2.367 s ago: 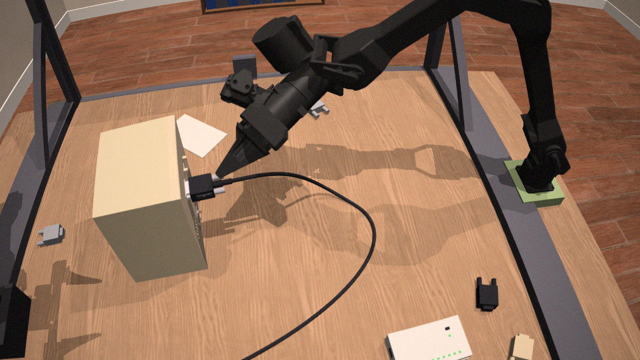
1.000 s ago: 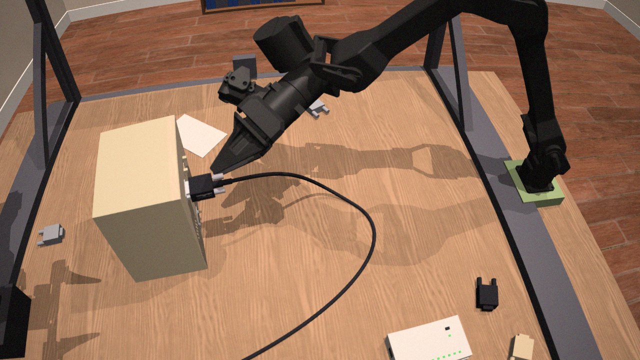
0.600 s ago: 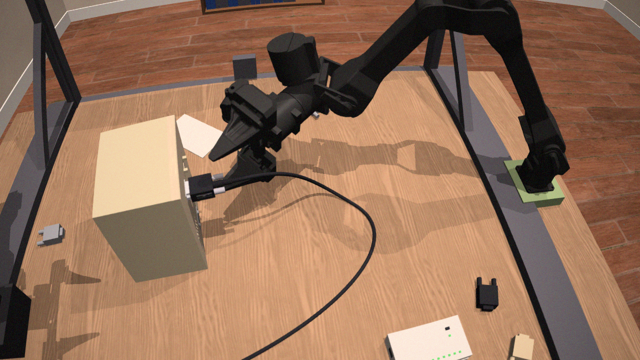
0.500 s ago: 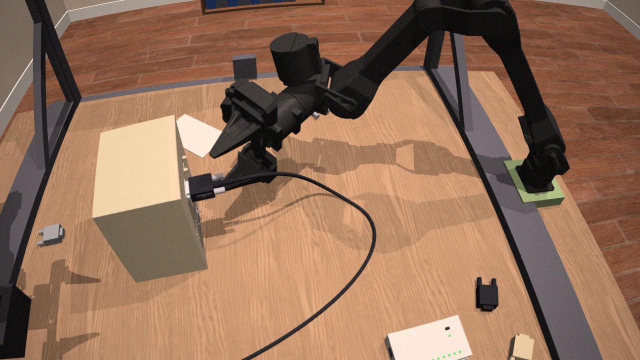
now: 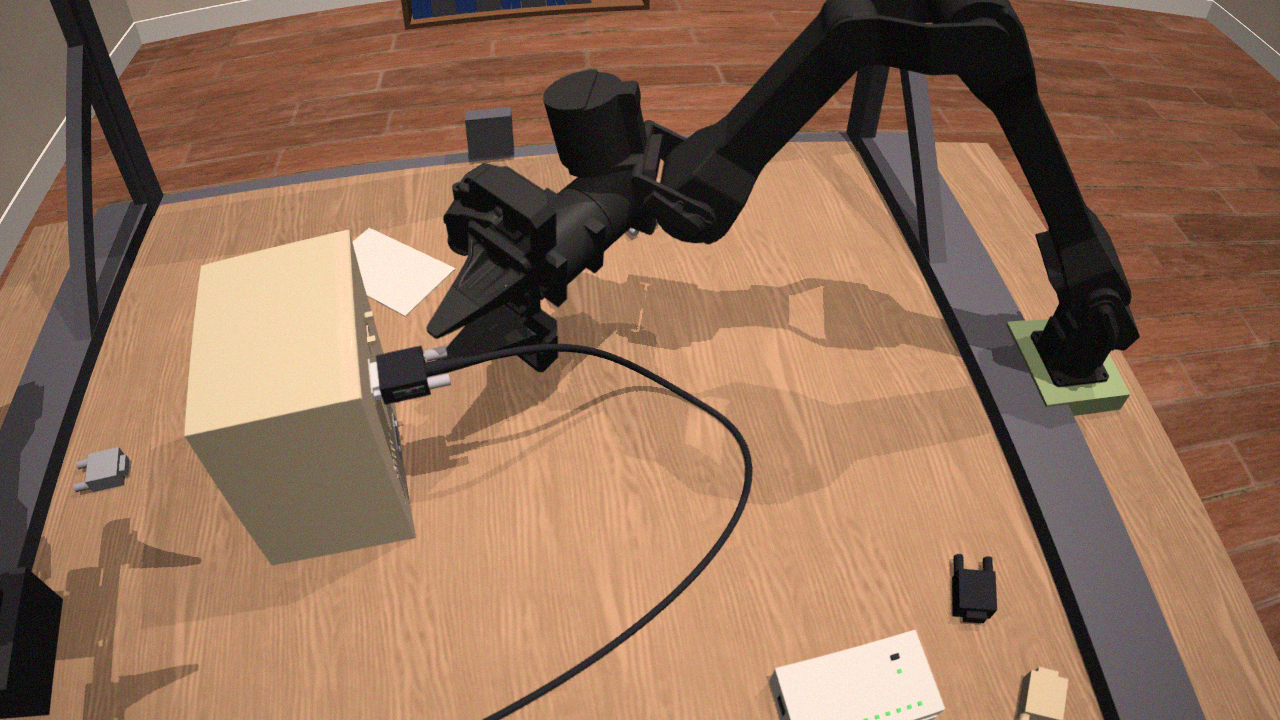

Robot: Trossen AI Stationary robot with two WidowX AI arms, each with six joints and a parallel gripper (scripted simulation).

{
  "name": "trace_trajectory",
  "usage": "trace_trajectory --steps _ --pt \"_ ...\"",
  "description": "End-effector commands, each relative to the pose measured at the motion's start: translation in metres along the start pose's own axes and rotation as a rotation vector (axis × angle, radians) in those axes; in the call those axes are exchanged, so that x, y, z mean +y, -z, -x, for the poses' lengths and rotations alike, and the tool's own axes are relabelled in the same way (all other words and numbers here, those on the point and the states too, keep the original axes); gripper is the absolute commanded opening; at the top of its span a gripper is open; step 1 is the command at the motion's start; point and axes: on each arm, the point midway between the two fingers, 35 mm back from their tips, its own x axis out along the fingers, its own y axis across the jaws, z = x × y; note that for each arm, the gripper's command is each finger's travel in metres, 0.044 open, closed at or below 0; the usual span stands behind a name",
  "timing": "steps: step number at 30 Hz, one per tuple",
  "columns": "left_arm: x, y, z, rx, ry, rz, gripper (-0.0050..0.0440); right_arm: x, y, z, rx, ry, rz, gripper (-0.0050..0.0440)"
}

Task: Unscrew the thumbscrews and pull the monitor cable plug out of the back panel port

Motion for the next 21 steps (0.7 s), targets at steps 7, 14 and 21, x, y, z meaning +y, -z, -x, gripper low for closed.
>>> trace_trajectory --steps 7,14,21 --pt "0.011 -0.0026 0.0006 -0.002 -0.015 0.019 0.0 0.0012 -0.0027 0.0003 -0.001 -0.002 0.005 0.044" --pt "0.011 -0.0026 0.0006 -0.002 -0.015 0.019 0.0 0.0012 -0.0027 0.0003 -0.001 -0.002 0.005 0.044" --pt "0.0123 -0.0023 0.0008 -0.002 0.017 0.066 0.0 0.0012 -0.0027 0.0003 -0.001 -0.002 0.005 0.044"
